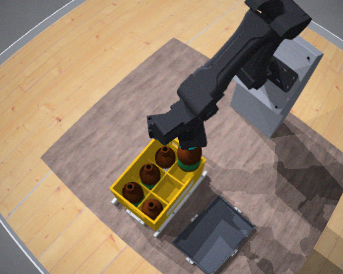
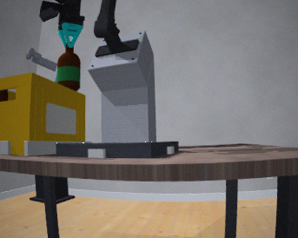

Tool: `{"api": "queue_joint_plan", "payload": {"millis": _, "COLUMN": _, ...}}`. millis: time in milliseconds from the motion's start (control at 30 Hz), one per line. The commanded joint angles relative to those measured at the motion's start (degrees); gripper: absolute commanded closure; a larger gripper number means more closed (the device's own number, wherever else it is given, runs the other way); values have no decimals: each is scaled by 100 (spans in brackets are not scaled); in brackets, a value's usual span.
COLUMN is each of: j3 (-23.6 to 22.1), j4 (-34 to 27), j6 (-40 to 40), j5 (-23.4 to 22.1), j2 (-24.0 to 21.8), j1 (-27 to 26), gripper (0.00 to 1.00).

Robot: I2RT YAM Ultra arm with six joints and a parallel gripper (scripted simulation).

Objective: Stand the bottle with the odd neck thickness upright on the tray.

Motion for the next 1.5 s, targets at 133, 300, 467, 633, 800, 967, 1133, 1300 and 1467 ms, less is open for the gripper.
{"api": "queue_joint_plan", "payload": {"millis": 133, "j3": 280, "j4": -67, "j6": 199, "j5": 281, "j2": -205, "j1": 290, "gripper": 100}}
{"api": "queue_joint_plan", "payload": {"millis": 300, "j3": 307, "j4": -68, "j6": 316, "j5": 470, "j2": -194, "j1": 514, "gripper": 100}}
{"api": "queue_joint_plan", "payload": {"millis": 467, "j3": 326, "j4": -71, "j6": 399, "j5": 616, "j2": -184, "j1": 679, "gripper": 100}}
{"api": "queue_joint_plan", "payload": {"millis": 633, "j3": 360, "j4": -80, "j6": 534, "j5": 833, "j2": -162, "j1": 940, "gripper": 100}}
{"api": "queue_joint_plan", "payload": {"millis": 800, "j3": 403, "j4": -96, "j6": 685, "j5": 1107, "j2": 61, "j1": 1259, "gripper": 100}}
{"api": "queue_joint_plan", "payload": {"millis": 967, "j3": 442, "j4": -102, "j6": 819, "j5": 1324, "j2": 26, "j1": 1515, "gripper": 100}}
{"api": "queue_joint_plan", "payload": {"millis": 1133, "j3": 485, "j4": -96, "j6": 965, "j5": 1563, "j2": 26, "j1": 1792, "gripper": 100}}
{"api": "queue_joint_plan", "payload": {"millis": 1300, "j3": 549, "j4": -112, "j6": 1150, "j5": 1876, "j2": 157, "j1": 2159, "gripper": 100}}
{"api": "queue_joint_plan", "payload": {"millis": 1467, "j3": 622, "j4": -124, "j6": 1347, "j5": 2208, "j2": 332, "j1": 2549, "gripper": 100}}
